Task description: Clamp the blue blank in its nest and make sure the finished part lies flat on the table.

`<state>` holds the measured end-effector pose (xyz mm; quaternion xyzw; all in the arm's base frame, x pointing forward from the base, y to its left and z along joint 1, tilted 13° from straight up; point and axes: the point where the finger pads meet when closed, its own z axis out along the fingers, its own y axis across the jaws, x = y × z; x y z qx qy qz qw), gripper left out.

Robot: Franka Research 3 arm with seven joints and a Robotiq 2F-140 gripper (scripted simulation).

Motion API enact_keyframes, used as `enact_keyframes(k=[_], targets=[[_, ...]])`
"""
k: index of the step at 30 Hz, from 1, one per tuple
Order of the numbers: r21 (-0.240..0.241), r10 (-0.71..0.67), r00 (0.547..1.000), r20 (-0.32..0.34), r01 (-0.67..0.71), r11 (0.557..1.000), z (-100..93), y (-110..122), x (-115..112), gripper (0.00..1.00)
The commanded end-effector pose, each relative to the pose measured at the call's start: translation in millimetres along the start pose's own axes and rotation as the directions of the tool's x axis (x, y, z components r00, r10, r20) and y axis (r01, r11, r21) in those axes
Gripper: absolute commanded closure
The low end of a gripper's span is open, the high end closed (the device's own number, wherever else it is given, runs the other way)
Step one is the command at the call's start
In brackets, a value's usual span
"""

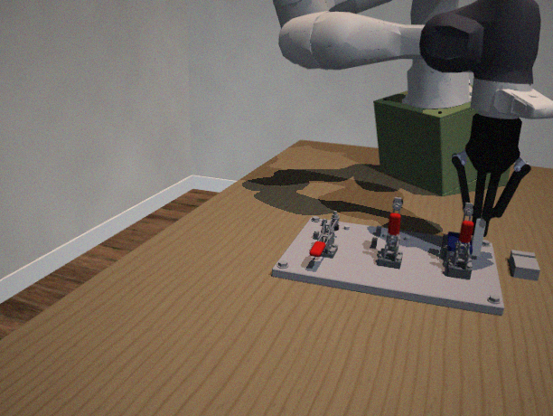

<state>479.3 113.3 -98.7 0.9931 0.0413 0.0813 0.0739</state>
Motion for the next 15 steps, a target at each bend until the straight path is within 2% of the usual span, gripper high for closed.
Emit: enact_keyframes(k=[1,15], targets=[[-0.001,-0.004,1.0,0.001,0.004,1.0,0.4,1,0,1.0],[-0.001,-0.004,1.0,0.001,0.004,1.0,0.4,-19,-1,1.0]])
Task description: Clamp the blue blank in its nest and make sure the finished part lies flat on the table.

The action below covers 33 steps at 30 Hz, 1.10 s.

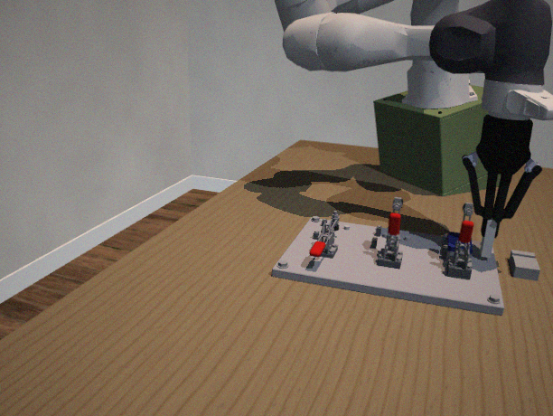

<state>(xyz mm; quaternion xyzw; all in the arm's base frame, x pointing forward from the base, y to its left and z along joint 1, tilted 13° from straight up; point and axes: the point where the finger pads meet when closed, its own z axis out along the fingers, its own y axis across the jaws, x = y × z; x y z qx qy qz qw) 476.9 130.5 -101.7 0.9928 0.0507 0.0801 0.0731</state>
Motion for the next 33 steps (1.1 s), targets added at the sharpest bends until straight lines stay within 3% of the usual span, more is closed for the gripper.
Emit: enact_keyframes(k=[1,8,16,29,30,33], targets=[[-0.004,0.015,1.0,0.0,-0.015,1.0,0.3,-1,1,1.0],[-0.004,0.015,1.0,0.0,-0.015,1.0,-8.3,-1,1,1.0],[-0.004,0.015,1.0,0.0,-0.015,1.0,-38.9,-1,1,1.0],[-0.004,0.015,1.0,0.0,-0.015,1.0,-39.7,-1,1,1.0],[-0.004,0.015,1.0,0.0,-0.015,1.0,-39.9,-1,1,0.72],[-0.004,0.015,1.0,0.0,-0.015,1.0,-49.5,-1,1,0.72]])
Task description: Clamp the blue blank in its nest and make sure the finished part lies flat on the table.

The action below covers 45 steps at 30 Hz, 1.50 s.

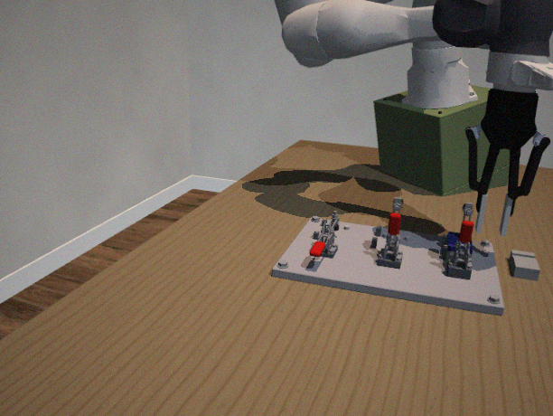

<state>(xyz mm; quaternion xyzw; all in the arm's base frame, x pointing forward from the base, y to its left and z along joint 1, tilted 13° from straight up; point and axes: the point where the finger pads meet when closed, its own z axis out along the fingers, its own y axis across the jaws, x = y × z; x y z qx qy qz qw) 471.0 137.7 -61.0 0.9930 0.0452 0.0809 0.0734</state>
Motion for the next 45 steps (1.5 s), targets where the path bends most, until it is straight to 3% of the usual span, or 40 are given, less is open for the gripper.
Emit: enact_keyframes(k=[1,7,9,12,14,20,33,45], targets=[[-0.002,0.004,1.0,0.0,-0.004,1.0,-15.1,0,0,0.72],[-0.002,0.004,1.0,0.0,-0.004,1.0,-83.2,0,0,0.72],[-0.002,0.004,1.0,0.0,-0.004,1.0,-83.2,0,0,0.72],[-0.002,0.004,1.0,0.0,-0.004,1.0,-108.9,0,0,0.72],[-0.002,0.004,1.0,0.0,-0.004,1.0,-116.4,0,0,0.72],[-0.002,0.004,1.0,0.0,-0.004,1.0,-117.7,3,0,0.72],[-0.002,0.004,1.0,0.0,-0.004,1.0,-117.8,45,-1,0.72],[-0.002,0.004,1.0,0.0,-0.004,1.0,-117.8,46,-1,0.72]])
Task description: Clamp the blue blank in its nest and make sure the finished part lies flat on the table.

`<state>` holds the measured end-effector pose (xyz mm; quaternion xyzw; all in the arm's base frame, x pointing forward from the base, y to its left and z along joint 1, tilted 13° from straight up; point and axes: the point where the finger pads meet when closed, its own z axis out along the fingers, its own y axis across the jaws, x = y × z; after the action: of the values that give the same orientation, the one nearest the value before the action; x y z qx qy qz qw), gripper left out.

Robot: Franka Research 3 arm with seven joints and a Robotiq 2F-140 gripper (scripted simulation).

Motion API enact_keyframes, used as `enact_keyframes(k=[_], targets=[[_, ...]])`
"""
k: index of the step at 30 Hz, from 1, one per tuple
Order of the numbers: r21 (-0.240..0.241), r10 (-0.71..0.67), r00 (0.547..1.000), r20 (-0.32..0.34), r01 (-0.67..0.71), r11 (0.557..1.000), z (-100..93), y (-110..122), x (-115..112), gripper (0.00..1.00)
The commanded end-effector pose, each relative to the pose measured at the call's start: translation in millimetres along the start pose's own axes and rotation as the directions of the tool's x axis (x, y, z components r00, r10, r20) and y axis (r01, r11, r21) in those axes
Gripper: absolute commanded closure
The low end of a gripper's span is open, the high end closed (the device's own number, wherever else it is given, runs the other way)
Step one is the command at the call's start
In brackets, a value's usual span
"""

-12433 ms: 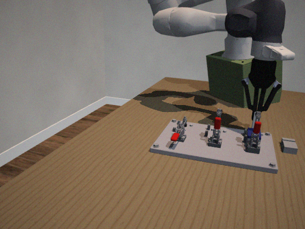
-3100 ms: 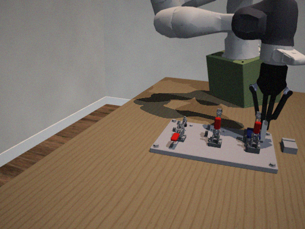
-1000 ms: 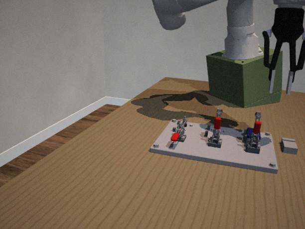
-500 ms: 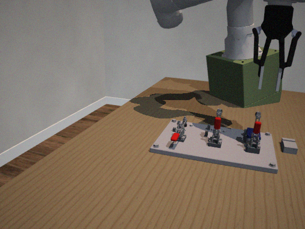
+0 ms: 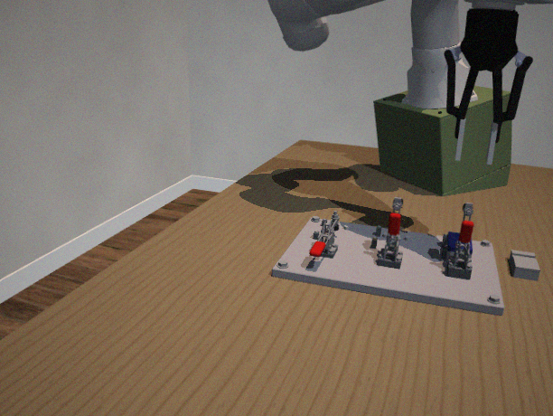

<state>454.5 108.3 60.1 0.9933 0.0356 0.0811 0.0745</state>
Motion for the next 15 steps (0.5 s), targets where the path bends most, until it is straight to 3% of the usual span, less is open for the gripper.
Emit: enact_keyframes(k=[1,9,15], targets=[[0.002,-0.015,1.0,-0.001,0.015,1.0,-0.9,0,0,0.72],[0.002,-0.015,1.0,-0.001,0.015,1.0,-0.8,0,0,0.72],[0.002,-0.015,1.0,-0.001,0.015,1.0,11.5,0,0,0.72]])
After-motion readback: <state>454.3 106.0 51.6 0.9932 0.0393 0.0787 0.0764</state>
